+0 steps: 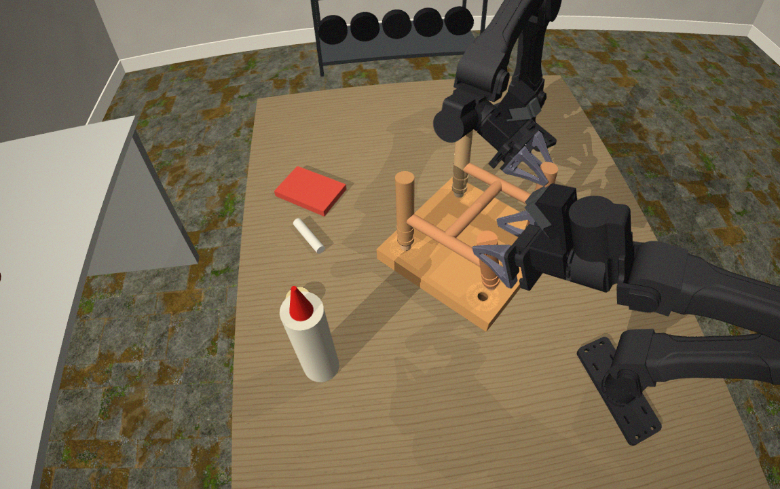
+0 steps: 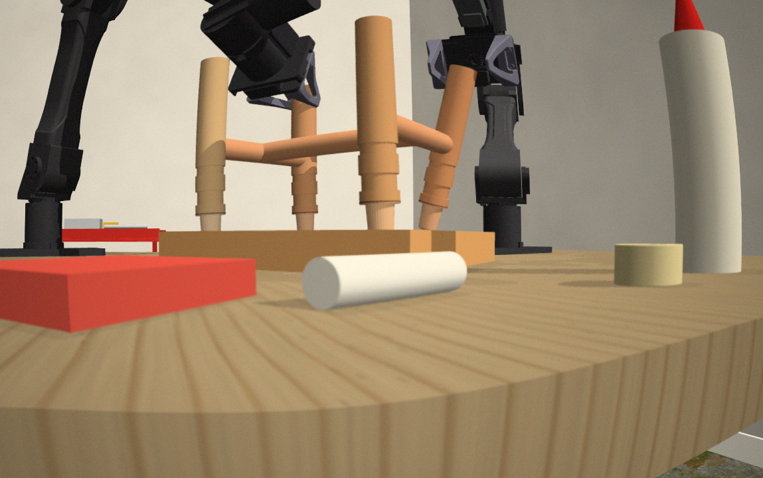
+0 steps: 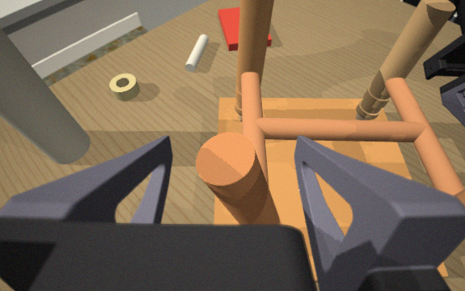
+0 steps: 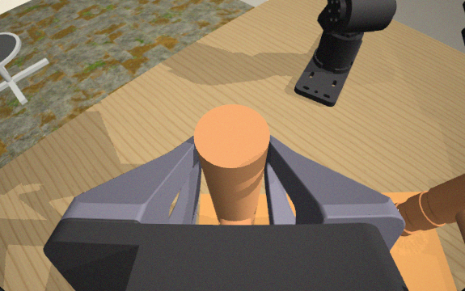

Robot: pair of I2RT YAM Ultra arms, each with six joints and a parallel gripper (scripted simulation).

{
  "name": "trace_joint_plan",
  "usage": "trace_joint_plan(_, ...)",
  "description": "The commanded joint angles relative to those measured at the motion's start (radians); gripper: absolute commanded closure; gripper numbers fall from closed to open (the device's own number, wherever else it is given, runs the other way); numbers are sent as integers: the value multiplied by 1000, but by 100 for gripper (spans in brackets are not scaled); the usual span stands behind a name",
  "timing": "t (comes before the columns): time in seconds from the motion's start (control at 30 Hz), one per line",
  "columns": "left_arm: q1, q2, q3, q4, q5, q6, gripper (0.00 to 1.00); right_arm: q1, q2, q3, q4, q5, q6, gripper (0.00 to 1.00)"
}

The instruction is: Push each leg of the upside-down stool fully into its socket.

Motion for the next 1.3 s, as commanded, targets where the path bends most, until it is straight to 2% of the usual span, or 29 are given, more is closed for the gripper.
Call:
trace_joint_plan(0.0, 0, -20, -10, 31, 10, 6, 31, -2, -32, 37, 23, -27, 11, 72)
trace_joint_plan(0.5, 11, -28, -92, 108, 12, 6, 31, -2, -32, 37, 23, -27, 11, 72)
trace_joint_plan(0.7, -6, -28, -88, 121, 15, 6, 31, -2, -32, 37, 24, -27, 11, 72)
trace_joint_plan(0.73, -9, -28, -90, 124, 15, 6, 72, -2, -32, 37, 24, -27, 11, 72)
trace_joint_plan(1.27, 5, 13, -95, 128, -7, 16, 72, -4, -9, 40, 23, -28, 11, 72)
